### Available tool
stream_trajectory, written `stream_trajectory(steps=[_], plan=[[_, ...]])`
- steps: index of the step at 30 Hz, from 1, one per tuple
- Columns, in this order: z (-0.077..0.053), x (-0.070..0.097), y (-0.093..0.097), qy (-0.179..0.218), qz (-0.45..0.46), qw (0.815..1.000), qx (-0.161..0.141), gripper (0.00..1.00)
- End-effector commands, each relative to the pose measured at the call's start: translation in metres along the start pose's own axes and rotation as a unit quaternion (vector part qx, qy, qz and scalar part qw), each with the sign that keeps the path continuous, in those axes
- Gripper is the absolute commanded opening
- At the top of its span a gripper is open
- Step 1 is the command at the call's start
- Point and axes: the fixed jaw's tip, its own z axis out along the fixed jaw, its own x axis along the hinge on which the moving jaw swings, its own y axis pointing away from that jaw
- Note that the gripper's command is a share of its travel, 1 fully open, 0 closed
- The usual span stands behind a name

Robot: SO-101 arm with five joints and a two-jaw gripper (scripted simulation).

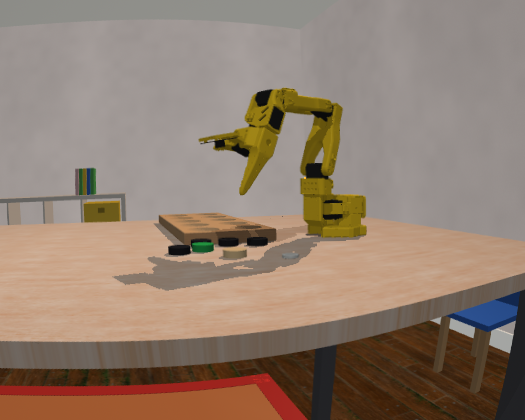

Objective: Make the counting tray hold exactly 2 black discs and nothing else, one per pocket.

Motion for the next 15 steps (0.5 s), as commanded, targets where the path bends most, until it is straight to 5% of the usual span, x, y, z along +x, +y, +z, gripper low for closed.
stream_trajectory(steps=[1,4,5,15], plan=[[-0.0123,-0.0168,0.0023,-0.048,0.000,0.999,-0.004,1.00],[-0.0123,-0.0168,0.0023,-0.048,0.000,0.999,-0.004,1.00],[-0.0218,-0.0261,0.0026,-0.081,-0.001,0.997,-0.006,1.00],[-0.0218,-0.0261,0.0026,-0.081,-0.001,0.997,-0.006,1.00]])
